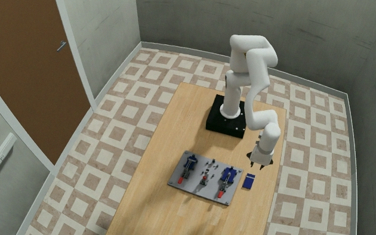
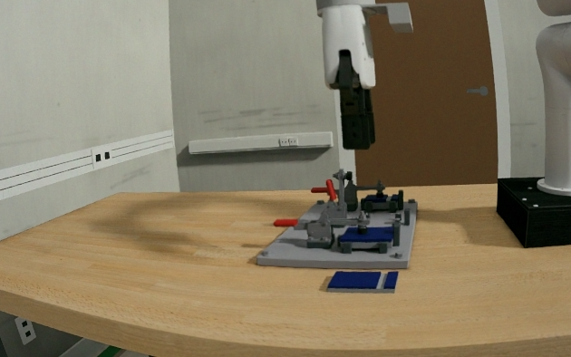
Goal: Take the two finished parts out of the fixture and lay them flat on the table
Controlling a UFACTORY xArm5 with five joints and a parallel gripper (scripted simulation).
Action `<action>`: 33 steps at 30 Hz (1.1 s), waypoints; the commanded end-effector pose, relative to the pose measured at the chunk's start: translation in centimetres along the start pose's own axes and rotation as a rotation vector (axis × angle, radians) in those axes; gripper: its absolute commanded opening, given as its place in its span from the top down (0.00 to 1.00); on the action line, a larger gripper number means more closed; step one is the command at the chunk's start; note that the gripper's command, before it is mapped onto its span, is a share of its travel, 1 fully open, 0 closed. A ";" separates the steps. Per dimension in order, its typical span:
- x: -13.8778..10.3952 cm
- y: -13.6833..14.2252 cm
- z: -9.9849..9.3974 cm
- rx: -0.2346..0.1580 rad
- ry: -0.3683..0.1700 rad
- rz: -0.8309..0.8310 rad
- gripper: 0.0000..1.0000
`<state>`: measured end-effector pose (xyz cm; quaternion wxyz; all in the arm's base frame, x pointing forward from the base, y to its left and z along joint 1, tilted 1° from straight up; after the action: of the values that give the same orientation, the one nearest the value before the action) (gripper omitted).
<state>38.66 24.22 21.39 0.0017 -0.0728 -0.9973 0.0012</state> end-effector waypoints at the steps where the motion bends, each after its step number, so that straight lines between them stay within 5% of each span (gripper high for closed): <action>1: -0.1 0.0 -0.9 -0.002 -0.002 0.000 0.52; 13: -0.3 -2.0 -1.0 -0.002 -0.002 0.000 0.52; 24: -2.2 -16.9 -0.8 -0.001 0.001 0.000 0.52; 26: -2.2 -16.9 -0.8 -0.001 0.001 0.000 0.52; 33: -3.5 -27.6 -0.7 -0.002 0.004 0.000 0.52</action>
<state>37.92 1.97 21.91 0.0078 -0.0772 -0.9970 0.0010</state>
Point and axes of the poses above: the point where the finger pads meet when closed, its own z axis out along the fingers, its own y axis across the jaws, x = y × z, the point moved 8 cm from there along -z, back along the fingers, and after that the axes turned 7 degrees about z, right-handed, at the moved point
